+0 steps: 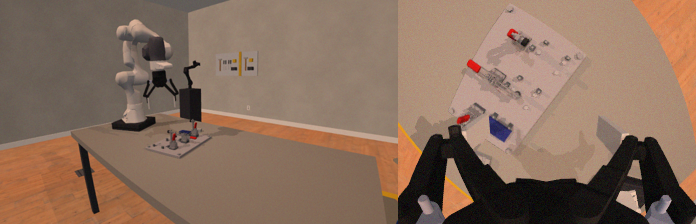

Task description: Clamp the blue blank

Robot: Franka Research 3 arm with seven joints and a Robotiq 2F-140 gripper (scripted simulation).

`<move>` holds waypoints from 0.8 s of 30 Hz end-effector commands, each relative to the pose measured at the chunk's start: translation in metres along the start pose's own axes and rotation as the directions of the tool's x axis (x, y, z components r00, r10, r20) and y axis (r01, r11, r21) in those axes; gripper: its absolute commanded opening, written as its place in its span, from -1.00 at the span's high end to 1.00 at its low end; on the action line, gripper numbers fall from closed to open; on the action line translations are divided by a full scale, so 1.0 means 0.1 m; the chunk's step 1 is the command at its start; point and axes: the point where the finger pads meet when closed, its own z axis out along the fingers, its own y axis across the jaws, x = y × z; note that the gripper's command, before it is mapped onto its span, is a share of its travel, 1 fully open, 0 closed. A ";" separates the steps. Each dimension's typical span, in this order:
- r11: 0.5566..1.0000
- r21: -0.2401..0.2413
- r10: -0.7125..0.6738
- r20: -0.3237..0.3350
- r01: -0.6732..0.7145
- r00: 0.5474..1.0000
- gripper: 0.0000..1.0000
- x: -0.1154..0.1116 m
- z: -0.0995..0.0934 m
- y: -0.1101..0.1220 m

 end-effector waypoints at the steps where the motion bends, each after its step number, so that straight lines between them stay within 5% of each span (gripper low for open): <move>1: 0.999 -0.002 -0.032 -0.004 0.032 0.999 -1.00 0.01 0.00 0.00; 3: 0.999 -0.002 -0.032 -0.004 0.032 0.999 -1.00 0.01 0.00 0.00; 4: 0.961 -0.027 -0.274 -0.017 0.274 0.962 -1.00 -0.19 0.07 -0.35; 16: 0.961 -0.027 -0.274 -0.017 0.274 0.962 -1.00 -0.19 0.07 -0.35; 17: 0.875 -0.050 -0.484 -0.022 0.482 0.875 -1.00 -0.40 0.13 -0.67; 24: 0.875 -0.050 -0.484 -0.022 0.482 0.875 -1.00 -0.40 0.13 -0.67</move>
